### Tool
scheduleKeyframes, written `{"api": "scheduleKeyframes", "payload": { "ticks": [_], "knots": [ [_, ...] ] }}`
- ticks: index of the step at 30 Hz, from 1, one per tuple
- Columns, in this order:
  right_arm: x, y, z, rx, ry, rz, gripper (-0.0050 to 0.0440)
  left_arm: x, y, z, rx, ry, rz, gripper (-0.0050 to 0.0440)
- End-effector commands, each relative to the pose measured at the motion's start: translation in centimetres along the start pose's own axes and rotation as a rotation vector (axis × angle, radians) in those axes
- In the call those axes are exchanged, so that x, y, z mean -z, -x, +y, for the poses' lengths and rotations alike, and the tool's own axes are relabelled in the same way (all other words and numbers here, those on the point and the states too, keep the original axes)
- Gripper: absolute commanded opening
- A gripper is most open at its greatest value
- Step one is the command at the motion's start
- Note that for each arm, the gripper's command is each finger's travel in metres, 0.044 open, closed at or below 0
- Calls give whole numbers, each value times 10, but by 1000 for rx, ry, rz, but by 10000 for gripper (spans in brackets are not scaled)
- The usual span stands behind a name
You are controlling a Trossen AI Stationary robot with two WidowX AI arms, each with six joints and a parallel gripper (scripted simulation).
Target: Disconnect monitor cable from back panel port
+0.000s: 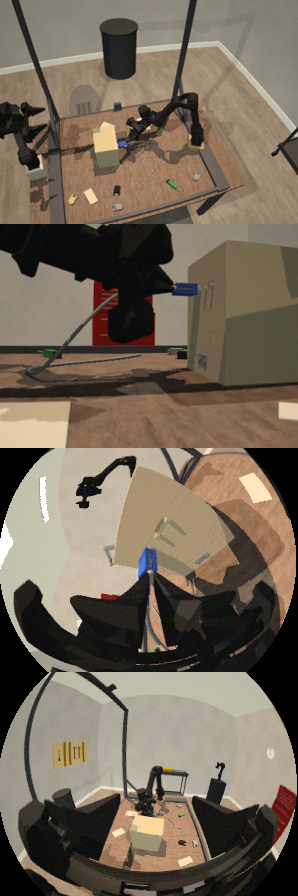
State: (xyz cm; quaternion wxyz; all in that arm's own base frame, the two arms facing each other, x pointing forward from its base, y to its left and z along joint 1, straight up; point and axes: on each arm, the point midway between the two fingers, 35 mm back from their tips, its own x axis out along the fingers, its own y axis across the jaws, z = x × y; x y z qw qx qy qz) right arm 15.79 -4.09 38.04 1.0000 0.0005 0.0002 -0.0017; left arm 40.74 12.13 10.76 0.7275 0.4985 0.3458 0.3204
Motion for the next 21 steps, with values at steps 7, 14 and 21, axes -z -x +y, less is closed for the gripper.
{"api": "scheduleKeyframes", "payload": {
  "ticks": [7, 14, 21],
  "knots": [
    [-3, 0, 1, -3, 7, -2, 440, -3, 1, 10, 41, 94, -6, 0],
    [-3, 0, 1, -3, 7, -2, 440, -3, 0, 12, 81, 151, -7, 0],
    [-3, 0, 1, -3, 7, -2, 440, -2, 1, 13, 121, 209, -6, 0]
  ]
}}
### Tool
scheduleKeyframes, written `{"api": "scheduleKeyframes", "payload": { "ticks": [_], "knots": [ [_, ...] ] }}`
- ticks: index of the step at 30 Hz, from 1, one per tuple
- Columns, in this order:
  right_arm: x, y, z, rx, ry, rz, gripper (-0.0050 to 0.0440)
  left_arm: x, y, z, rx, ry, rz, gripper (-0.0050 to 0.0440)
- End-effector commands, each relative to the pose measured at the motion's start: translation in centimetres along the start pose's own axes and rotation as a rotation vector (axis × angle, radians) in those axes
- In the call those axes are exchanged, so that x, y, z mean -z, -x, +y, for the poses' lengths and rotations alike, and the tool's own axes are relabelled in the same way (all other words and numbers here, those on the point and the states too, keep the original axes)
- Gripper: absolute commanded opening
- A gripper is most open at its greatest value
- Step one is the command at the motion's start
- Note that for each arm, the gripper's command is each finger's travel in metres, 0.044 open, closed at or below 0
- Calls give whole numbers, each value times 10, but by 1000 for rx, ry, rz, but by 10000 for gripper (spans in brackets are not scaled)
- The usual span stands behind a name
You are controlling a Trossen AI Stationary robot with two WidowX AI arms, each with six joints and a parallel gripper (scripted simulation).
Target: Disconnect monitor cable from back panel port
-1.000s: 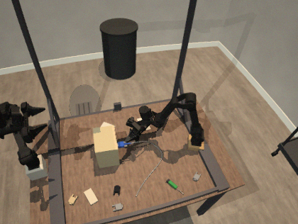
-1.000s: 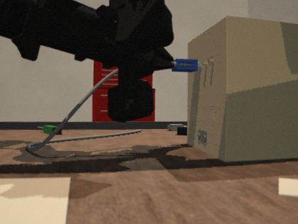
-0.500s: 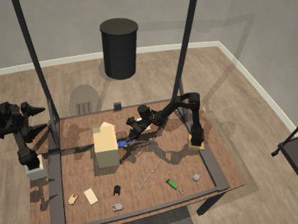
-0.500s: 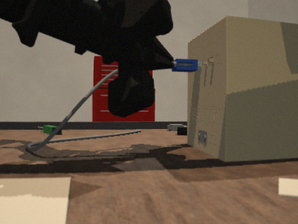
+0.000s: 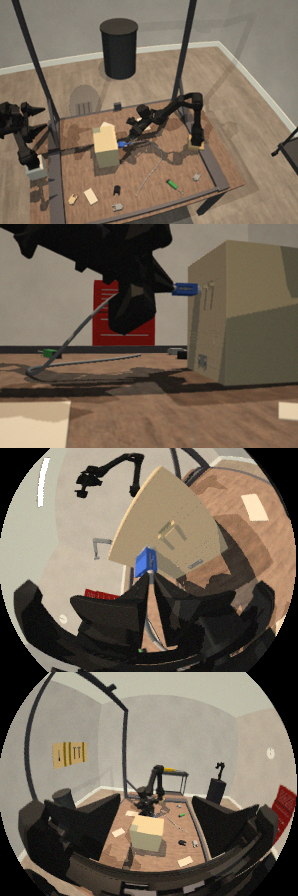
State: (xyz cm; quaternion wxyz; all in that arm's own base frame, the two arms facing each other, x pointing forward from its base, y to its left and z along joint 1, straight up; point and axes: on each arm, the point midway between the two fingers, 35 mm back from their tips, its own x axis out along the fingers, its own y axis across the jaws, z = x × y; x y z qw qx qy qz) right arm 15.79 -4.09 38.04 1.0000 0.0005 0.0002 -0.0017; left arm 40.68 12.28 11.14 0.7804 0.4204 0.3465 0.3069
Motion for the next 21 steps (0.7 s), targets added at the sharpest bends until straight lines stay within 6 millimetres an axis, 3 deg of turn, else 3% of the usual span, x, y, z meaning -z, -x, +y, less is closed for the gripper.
{"api": "scheduleKeyframes", "payload": {
  "ticks": [1, 21],
  "knots": [
    [-3, 0, 1, -3, 7, -2, 440, -4, 2, 8, 14, 51, -9, 0],
    [-3, 0, 1, -3, 7, -2, 440, -4, 1, 13, 129, 214, -11, 0]
  ]
}}
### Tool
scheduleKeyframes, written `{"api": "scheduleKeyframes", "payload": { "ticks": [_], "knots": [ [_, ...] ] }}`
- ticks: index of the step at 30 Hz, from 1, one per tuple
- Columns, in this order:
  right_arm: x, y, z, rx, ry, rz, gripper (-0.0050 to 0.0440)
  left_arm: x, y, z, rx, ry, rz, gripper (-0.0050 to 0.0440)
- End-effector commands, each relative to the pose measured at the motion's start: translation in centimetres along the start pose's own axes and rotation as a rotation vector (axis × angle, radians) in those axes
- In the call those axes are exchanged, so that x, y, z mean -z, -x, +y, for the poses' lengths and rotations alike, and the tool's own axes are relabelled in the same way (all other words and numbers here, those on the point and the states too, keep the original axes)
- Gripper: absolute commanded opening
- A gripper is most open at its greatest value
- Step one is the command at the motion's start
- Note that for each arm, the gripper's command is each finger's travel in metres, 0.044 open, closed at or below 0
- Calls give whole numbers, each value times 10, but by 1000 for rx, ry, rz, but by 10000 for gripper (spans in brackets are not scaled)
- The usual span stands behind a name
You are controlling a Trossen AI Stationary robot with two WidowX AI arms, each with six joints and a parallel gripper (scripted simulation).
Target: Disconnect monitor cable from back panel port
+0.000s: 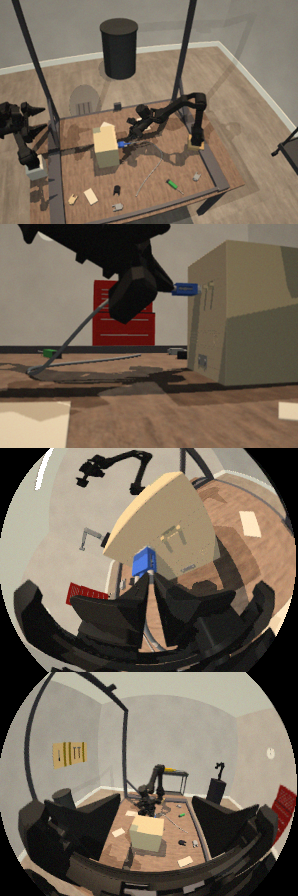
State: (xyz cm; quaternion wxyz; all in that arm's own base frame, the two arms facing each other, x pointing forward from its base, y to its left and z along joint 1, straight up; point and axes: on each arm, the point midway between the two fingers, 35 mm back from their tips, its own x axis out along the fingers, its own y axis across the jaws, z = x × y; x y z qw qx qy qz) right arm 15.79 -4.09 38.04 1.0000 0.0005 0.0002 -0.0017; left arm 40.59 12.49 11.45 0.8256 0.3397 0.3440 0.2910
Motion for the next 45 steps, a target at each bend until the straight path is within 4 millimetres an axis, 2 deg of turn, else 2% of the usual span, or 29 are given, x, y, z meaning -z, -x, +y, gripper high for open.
{"api": "scheduleKeyframes", "payload": {
  "ticks": [1, 5, 17, 19, 25, 38, 45],
  "knots": [
    [-3, 0, 1, -3, 7, -2, 440, -6, 2, 8, 23, 59, -14, 0],
    [-3, 0, 1, -3, 7, -2, 440, -6, 2, 8, 28, 66, -14, 0],
    [-3, 0, 1, -3, 7, -2, 440, -6, 2, 8, 28, 66, -14, 288],
    [-3, 0, 1, -3, 7, -2, 440, -6, 2, 8, 28, 66, -14, 288],
    [-3, 0, 1, -3, 7, -2, 440, -6, 2, 8, 28, 66, -14, 432],
    [-3, 0, 1, -3, 7, -2, 440, -6, 2, 8, 16, 48, -19, 440],
    [-3, 0, 1, -3, 7, -2, 440, -6, -4, -2, -130, -209, -33, 440]
  ]
}}
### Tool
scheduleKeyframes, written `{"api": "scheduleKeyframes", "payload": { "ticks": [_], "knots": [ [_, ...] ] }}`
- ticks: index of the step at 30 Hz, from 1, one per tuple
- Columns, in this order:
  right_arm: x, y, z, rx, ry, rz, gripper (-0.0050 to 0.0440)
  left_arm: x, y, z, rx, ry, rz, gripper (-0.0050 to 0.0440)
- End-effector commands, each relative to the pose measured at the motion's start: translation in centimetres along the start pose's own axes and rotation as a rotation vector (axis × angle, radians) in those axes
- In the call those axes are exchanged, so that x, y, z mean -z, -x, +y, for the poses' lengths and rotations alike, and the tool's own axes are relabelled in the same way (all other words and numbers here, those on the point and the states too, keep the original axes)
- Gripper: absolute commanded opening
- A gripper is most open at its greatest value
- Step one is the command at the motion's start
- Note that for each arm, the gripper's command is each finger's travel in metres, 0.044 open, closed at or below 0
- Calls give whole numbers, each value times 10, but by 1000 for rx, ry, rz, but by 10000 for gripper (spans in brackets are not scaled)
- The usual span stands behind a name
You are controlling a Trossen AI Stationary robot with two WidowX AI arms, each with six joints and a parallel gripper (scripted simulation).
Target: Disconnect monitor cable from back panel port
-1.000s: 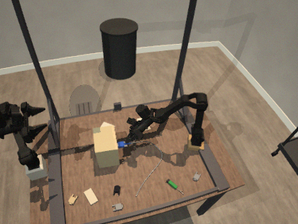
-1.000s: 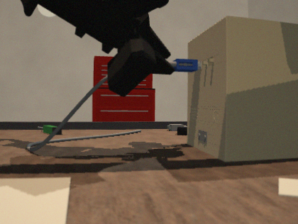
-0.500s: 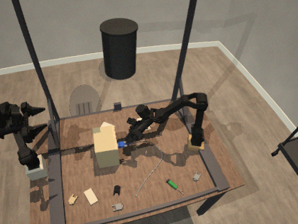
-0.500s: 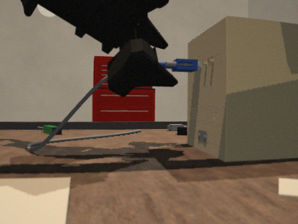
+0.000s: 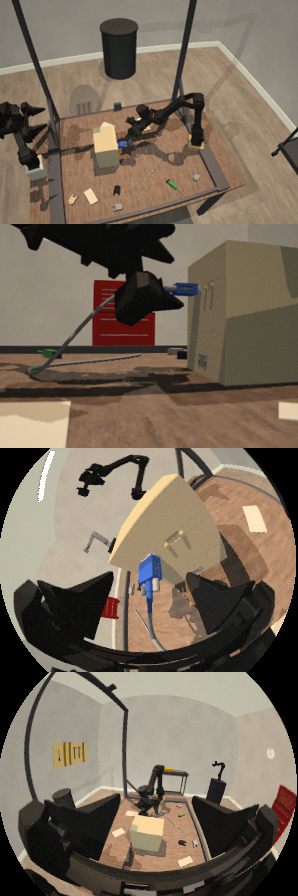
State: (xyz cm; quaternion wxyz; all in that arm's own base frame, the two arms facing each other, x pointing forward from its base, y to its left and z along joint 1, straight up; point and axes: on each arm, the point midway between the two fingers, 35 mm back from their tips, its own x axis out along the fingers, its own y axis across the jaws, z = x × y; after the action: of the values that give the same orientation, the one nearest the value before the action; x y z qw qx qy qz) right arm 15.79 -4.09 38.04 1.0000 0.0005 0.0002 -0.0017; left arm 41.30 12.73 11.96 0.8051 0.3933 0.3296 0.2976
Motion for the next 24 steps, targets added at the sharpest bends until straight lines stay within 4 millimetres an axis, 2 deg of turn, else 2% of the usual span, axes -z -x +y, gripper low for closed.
{"api": "scheduleKeyframes", "payload": {
  "ticks": [1, 6, 15, 23, 24],
  "knots": [
    [-3, 0, 1, -3, 7, -2, 440, 2, 0, -7, -76, -151, 4, 440],
    [-3, 0, 1, -3, 7, -2, 440, 2, 2, -8, -161, -251, 8, 440],
    [-3, 0, 1, -3, 7, -2, 440, 4, 5, -8, -237, -334, 25, 440],
    [-3, 0, 1, -3, 7, -2, 440, 4, 5, -8, -237, -334, 25, 248],
    [-3, 0, 1, -3, 7, -2, 440, 4, 5, -8, -237, -334, 25, 248]
  ]
}}
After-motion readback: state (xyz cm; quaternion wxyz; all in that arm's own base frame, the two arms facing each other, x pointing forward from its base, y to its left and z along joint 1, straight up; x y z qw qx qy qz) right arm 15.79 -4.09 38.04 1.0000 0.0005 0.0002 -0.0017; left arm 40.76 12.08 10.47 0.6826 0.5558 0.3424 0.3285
